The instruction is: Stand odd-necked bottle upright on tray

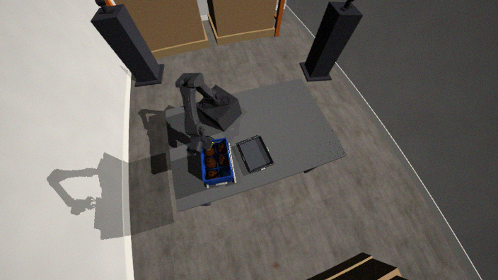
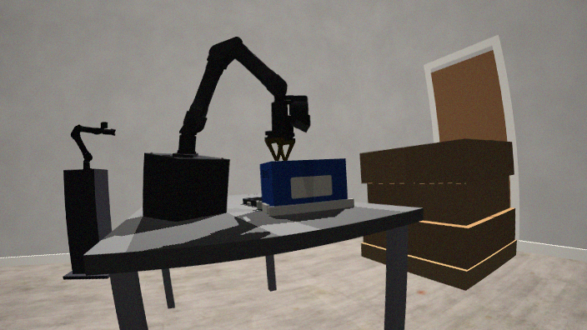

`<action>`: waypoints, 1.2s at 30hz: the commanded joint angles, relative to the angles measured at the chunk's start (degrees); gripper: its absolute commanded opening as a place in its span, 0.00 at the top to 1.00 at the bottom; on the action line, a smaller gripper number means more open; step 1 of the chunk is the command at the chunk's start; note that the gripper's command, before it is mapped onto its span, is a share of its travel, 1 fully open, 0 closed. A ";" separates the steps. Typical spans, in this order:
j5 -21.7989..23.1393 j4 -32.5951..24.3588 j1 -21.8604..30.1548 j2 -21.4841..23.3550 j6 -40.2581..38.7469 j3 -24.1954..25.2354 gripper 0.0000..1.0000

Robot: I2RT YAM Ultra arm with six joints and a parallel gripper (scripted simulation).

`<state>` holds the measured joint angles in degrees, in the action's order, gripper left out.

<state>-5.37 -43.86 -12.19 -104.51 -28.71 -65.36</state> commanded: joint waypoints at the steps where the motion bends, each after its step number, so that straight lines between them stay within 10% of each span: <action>1: -0.06 -0.14 -0.40 0.40 0.28 -2.47 0.39; 36: -0.05 -0.98 -0.55 0.58 0.33 -3.43 0.39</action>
<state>-5.37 -44.05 -12.19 -105.32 -28.69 -66.54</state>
